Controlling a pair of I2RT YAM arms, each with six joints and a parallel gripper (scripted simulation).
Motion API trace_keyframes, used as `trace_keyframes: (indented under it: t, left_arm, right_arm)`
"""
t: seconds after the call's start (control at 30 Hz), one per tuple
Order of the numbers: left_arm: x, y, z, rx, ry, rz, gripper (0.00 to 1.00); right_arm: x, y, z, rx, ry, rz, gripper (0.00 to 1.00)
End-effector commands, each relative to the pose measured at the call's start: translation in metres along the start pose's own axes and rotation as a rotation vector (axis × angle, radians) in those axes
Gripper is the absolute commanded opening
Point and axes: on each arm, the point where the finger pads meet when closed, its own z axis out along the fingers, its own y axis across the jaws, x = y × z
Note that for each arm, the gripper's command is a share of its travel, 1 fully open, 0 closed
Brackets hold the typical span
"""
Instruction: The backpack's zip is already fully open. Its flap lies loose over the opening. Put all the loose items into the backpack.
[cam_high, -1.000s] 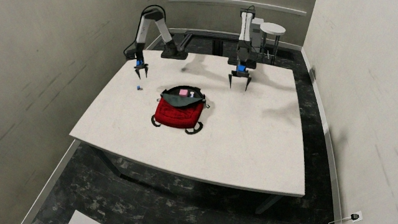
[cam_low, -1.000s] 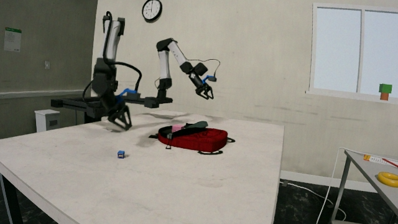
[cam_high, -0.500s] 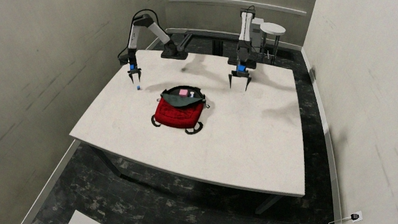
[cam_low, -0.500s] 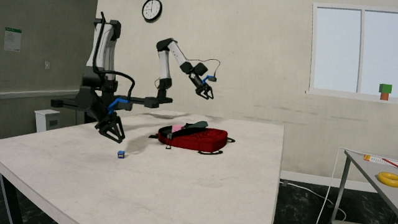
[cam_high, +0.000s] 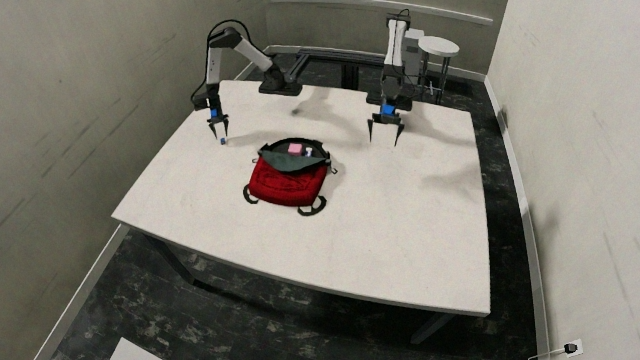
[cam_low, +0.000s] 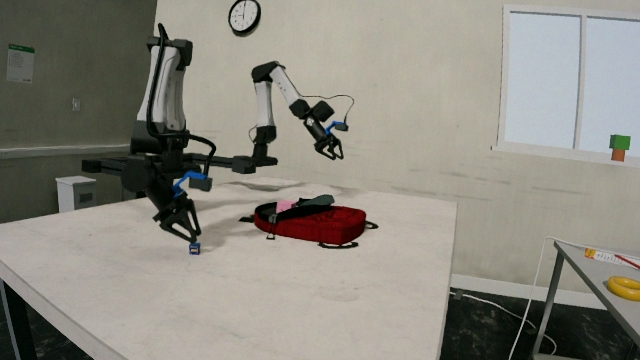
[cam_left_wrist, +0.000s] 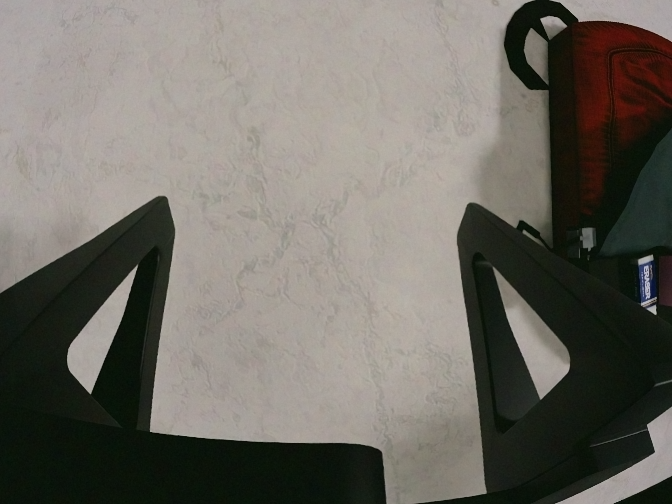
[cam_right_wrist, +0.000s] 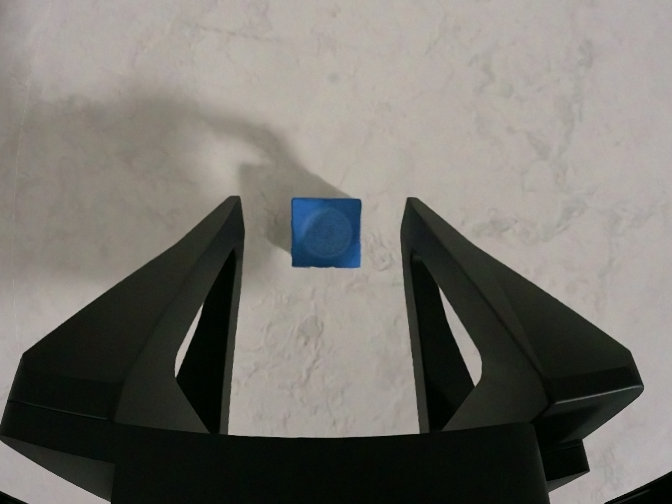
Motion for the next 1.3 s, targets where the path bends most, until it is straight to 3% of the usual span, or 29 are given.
trace_keyframes:
  t: [0.0,0.2,0.57,0.6,0.77,0.8,1.03,1.07,1.23,1.27]
  left_arm:
    - [-0.006,-0.002,-0.002,0.005,-0.018,0.005,0.9]
    - [-0.006,-0.002,-0.002,0.005,-0.018,0.005,0.9]
    - [-0.006,-0.002,-0.002,0.005,-0.018,0.005,0.9]
    - [-0.006,-0.002,-0.002,0.005,-0.018,0.005,0.9]
    - [-0.006,-0.002,-0.002,0.005,-0.018,0.005,0.9]
    - [-0.006,-0.002,-0.002,0.005,-0.018,0.005,0.9]
    - [-0.006,-0.002,-0.002,0.005,-0.018,0.005,0.9]
    - [-0.006,-0.002,-0.002,0.005,-0.018,0.005,0.9]
    - [-0.006,-0.002,-0.002,0.005,-0.018,0.005,0.9]
    - [-0.006,-0.002,-0.002,0.005,-0.018,0.005,0.9]
  right_arm:
    - [0.002,-0.015,0.009,0.03,-0.009,-0.037,0.49]
    - [0.015,-0.017,0.023,0.03,-0.008,-0.033,0.49]
    - [0.013,-0.019,0.017,0.037,-0.005,-0.033,0.49]
    - [0.013,-0.019,0.017,0.037,-0.005,-0.033,0.4]
    - [0.014,-0.019,0.017,0.037,-0.005,-0.033,0.4]
    - [0.014,-0.019,0.016,0.037,-0.005,-0.033,0.32]
    - [0.015,-0.019,0.017,0.036,-0.005,-0.032,0.32]
    - [0.015,-0.019,0.017,0.036,-0.005,-0.032,0.23]
    - [0.015,-0.019,0.016,0.036,-0.005,-0.032,0.23]
    - [0.015,-0.019,0.016,0.036,-0.005,-0.032,0.15]
